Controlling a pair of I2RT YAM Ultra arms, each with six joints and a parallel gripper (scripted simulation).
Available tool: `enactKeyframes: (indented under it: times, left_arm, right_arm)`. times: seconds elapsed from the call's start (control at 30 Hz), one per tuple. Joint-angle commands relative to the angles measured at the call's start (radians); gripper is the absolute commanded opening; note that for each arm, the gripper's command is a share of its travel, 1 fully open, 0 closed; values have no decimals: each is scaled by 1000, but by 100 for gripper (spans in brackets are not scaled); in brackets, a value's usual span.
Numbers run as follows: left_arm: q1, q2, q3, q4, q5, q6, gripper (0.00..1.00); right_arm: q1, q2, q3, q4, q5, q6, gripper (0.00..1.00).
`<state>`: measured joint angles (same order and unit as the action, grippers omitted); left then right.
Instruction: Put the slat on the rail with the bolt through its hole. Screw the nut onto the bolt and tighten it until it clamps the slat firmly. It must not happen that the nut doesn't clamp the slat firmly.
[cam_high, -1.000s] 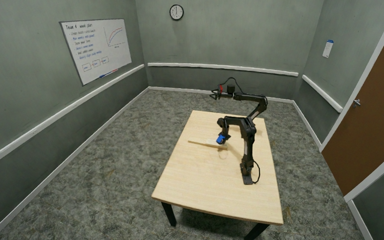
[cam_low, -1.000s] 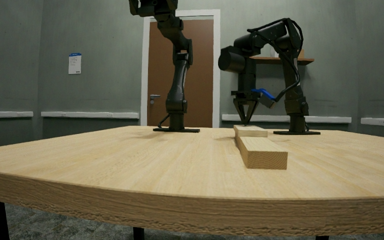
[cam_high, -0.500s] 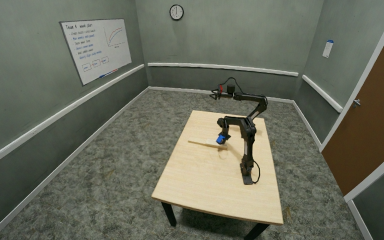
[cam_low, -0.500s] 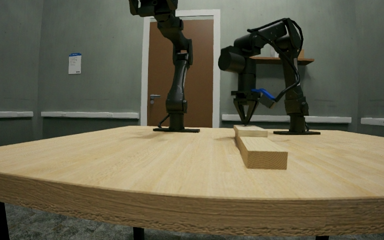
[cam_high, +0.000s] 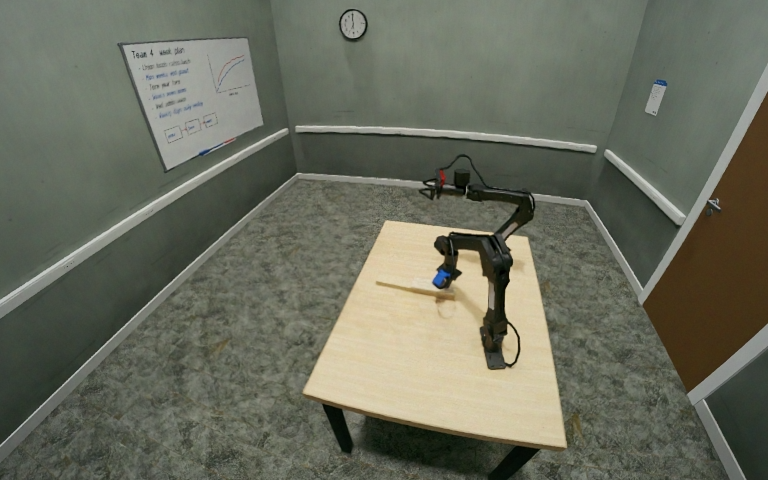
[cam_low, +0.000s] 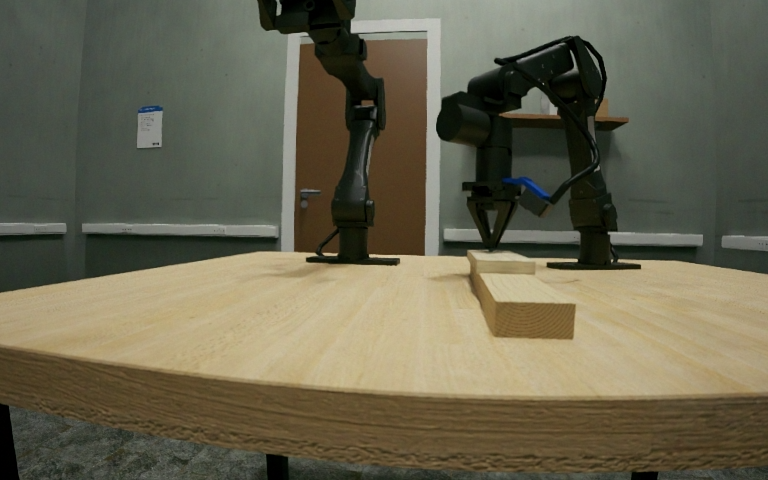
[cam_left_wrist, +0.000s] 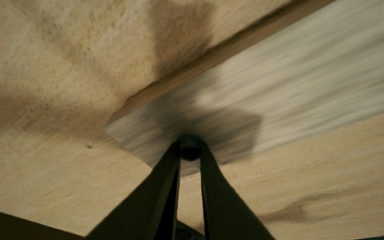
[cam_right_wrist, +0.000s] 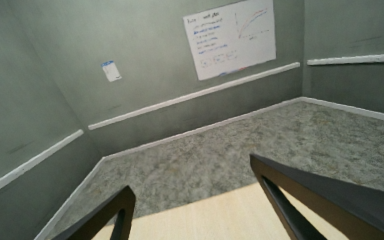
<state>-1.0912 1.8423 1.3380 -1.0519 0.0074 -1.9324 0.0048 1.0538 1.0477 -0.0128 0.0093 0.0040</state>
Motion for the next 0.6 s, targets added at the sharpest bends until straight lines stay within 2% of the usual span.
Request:
enactKeyframes:
  times: [0.0, 0.57]
  left_arm:
    - [-10, 5, -41, 43, -16, -10, 12]
    - [-10, 3, -25, 24, -16, -11, 12]
  right_arm:
    - [-5, -9, 5, 17, -9, -4, 100]
    - [-5, -9, 5, 17, -9, -4, 100]
